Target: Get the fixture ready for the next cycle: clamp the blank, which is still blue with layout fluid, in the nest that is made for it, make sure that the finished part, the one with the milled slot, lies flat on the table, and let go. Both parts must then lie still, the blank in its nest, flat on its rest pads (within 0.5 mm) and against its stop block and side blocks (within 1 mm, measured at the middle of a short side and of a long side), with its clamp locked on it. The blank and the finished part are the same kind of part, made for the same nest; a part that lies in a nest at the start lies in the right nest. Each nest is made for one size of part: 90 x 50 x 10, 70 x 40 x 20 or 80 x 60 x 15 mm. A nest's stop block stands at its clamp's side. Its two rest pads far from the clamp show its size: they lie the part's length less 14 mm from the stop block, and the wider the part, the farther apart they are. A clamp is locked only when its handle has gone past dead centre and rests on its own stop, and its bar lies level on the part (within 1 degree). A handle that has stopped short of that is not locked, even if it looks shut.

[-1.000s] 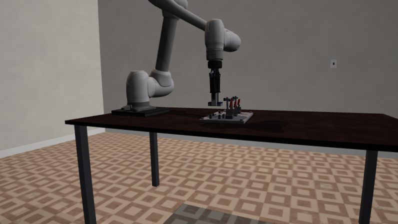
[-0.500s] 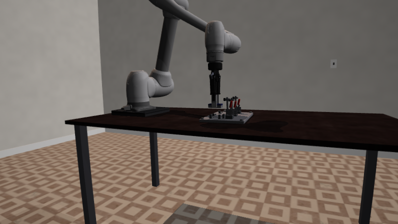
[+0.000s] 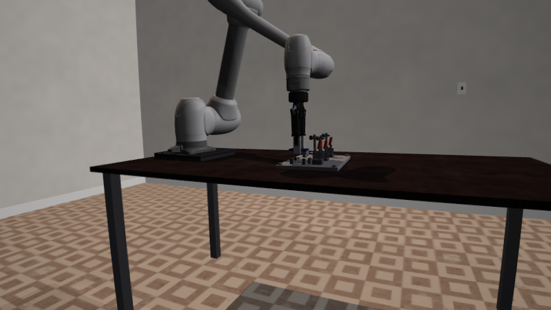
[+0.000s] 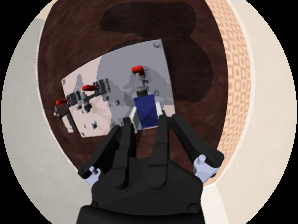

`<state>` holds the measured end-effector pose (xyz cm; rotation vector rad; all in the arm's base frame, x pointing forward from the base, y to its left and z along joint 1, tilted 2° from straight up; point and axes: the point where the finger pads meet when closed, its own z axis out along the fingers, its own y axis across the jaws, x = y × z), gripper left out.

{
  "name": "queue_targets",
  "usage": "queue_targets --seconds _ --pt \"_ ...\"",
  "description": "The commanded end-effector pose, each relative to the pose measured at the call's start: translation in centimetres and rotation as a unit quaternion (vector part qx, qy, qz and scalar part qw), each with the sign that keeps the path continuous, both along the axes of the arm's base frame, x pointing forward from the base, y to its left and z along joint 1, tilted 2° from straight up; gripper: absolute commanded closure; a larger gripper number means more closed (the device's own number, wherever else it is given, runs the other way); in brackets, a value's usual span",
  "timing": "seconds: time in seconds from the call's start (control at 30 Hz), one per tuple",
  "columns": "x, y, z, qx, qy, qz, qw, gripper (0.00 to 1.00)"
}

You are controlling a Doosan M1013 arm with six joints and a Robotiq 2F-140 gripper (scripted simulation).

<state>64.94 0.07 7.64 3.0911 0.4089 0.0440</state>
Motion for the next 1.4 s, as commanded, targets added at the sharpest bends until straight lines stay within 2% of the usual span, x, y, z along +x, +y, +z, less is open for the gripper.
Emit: queue_targets --seconds 0.0,0.6,1.37 --pt "0.0 0.0 -0.1 0.0 0.0 0.0 1.0 1.0" --pt "0.0 0.0 -0.2 0.0 0.0 0.0 1.0 1.0" --pt "0.1 0.0 -2.3 0.0 0.0 0.0 1.0 1.0"
